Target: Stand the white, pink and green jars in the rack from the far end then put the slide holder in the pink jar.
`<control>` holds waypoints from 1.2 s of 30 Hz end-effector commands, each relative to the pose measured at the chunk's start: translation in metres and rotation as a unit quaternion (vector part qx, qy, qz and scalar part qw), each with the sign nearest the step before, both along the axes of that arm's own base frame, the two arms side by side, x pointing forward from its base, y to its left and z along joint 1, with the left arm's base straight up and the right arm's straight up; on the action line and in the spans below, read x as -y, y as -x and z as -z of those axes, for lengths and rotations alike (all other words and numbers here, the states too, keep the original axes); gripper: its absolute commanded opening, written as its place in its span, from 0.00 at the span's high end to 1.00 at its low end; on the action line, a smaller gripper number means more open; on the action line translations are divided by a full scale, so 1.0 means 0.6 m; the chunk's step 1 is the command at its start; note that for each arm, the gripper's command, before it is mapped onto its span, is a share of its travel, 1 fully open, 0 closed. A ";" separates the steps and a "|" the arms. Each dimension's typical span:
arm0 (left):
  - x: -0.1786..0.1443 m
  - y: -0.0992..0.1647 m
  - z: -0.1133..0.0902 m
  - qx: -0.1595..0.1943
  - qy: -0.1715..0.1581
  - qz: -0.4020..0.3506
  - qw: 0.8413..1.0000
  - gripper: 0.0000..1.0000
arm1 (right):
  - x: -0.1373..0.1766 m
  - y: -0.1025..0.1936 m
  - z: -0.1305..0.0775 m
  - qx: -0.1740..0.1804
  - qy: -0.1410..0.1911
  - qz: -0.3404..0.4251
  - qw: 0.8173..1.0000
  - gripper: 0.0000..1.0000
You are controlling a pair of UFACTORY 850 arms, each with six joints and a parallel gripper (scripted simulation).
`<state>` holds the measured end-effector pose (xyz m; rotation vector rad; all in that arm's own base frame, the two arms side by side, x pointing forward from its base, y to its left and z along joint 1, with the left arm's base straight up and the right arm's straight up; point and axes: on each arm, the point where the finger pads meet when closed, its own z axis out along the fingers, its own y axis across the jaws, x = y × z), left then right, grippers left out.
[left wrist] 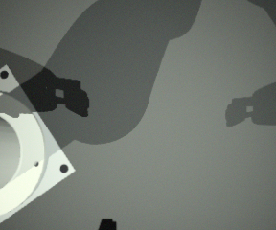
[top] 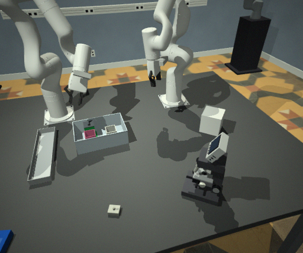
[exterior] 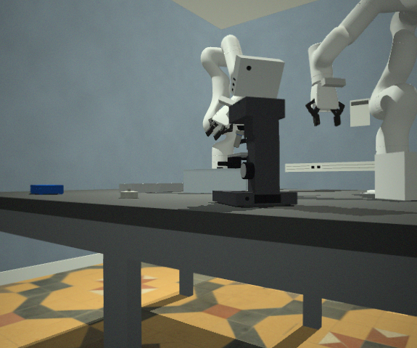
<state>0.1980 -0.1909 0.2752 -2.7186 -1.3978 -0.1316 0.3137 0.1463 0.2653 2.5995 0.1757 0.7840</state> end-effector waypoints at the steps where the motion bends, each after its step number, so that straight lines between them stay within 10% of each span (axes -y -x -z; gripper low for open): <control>1: -0.037 0.002 -0.006 -0.013 0.013 0.076 0.997 0.00 | 0.012 0.013 0.020 -0.066 0.002 0.023 0.998 0.55; 19: -0.170 0.016 -0.019 -0.033 0.034 0.335 0.941 0.00 | -0.035 0.026 0.074 -0.262 -0.130 0.062 0.954 0.55; 26: -0.227 0.022 -0.025 -0.041 0.042 0.436 0.898 0.00 | -0.068 -0.012 0.075 -0.282 -0.209 0.061 0.935 0.55; 36: -0.294 0.028 -0.031 -0.041 0.042 0.436 0.898 0.00 | -0.068 -0.013 0.075 -0.282 -0.209 0.061 0.935 0.55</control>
